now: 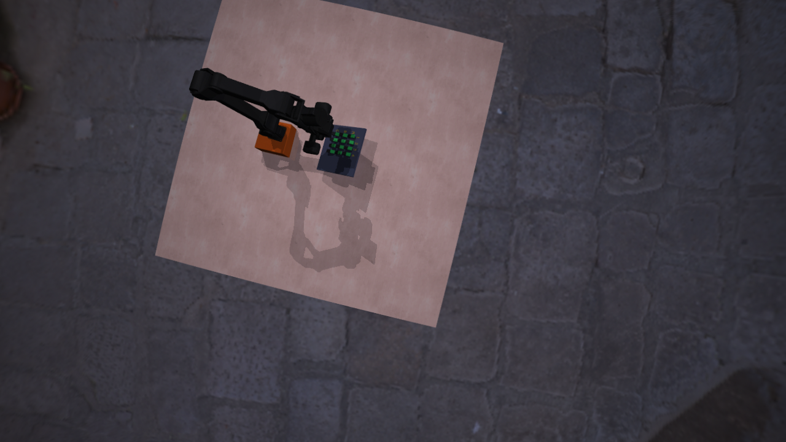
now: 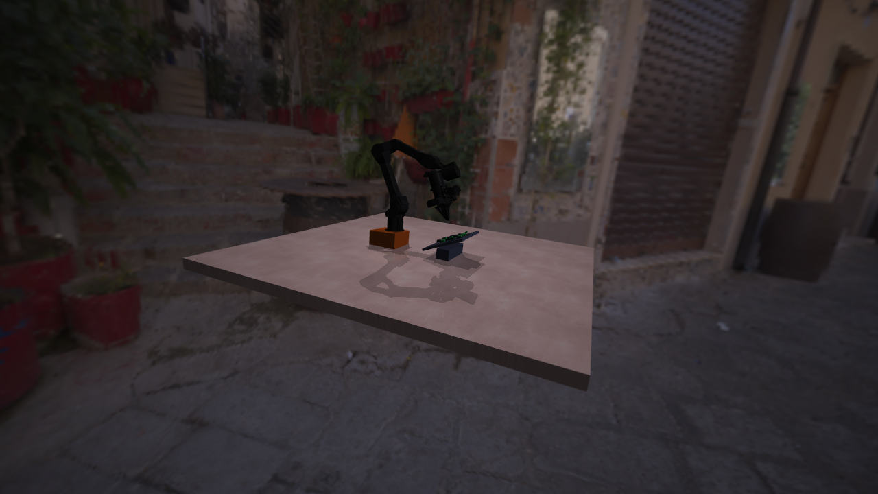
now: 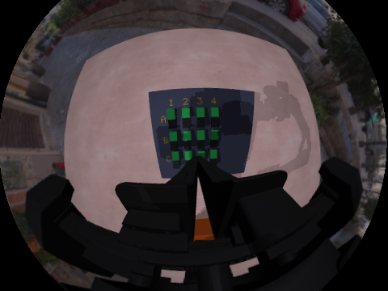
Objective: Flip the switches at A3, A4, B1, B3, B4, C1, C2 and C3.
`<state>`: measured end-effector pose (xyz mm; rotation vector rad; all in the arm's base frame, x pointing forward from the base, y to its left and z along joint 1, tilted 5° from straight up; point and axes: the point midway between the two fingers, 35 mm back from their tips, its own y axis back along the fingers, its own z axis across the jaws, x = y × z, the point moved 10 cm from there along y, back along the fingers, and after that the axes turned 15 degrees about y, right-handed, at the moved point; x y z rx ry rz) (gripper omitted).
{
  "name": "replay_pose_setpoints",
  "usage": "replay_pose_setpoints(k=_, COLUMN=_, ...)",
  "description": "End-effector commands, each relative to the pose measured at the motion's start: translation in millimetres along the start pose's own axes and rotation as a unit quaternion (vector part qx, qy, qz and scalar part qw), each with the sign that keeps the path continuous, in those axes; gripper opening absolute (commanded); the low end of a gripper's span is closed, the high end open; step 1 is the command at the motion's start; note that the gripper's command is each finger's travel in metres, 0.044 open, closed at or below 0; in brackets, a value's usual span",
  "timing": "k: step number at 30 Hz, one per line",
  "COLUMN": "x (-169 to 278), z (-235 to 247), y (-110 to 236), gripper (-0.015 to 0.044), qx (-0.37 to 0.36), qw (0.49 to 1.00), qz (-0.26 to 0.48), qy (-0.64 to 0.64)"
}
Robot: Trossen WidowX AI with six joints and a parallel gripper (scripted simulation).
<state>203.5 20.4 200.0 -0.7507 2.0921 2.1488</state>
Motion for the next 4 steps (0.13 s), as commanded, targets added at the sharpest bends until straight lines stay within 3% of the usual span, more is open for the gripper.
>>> replay_pose_setpoints(k=1, x=-0.1, z=-0.2, y=0.0, gripper=0.0, qx=0.002, qw=1.0, qz=0.002, qy=-0.002)
replay_pose_setpoints(k=4, x=-0.1, z=-0.2, y=0.0, gripper=0.0, qx=0.002, qw=1.0, qz=0.002, qy=-0.002)
